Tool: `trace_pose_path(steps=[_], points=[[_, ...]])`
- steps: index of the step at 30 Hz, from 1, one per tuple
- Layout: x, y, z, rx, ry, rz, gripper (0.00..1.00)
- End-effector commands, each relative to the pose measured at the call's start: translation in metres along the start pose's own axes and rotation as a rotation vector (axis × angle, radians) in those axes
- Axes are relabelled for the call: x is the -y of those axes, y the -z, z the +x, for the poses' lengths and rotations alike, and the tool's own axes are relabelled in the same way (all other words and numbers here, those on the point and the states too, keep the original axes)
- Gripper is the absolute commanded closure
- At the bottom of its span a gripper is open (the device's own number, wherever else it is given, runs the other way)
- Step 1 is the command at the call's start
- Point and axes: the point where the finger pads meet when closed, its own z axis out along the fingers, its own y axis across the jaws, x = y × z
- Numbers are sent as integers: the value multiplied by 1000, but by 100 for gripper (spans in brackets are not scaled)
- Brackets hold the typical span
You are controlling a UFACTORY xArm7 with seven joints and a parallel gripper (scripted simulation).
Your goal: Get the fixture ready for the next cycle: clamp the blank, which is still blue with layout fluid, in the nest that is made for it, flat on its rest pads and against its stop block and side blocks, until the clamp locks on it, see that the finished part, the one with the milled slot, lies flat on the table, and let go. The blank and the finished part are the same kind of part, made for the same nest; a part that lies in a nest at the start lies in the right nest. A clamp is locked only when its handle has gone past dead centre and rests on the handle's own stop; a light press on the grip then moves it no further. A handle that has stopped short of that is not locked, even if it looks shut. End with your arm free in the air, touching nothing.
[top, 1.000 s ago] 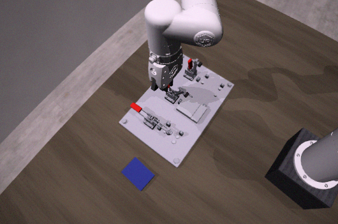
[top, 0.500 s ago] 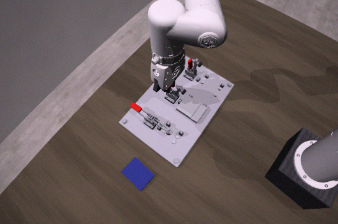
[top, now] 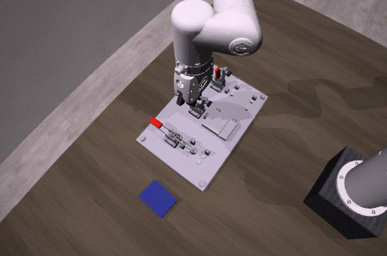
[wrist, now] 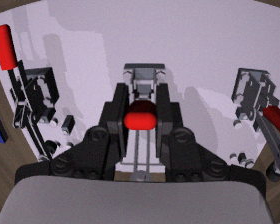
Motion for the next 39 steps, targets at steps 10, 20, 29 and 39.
trace_pose_path(steps=[10,20,29,39], points=[[0,-1,-4,7,1,-1,100],[0,-1,-4,7,1,-1,100],[0,-1,-8,7,1,-1,100],[0,-1,-11,7,1,-1,100]])
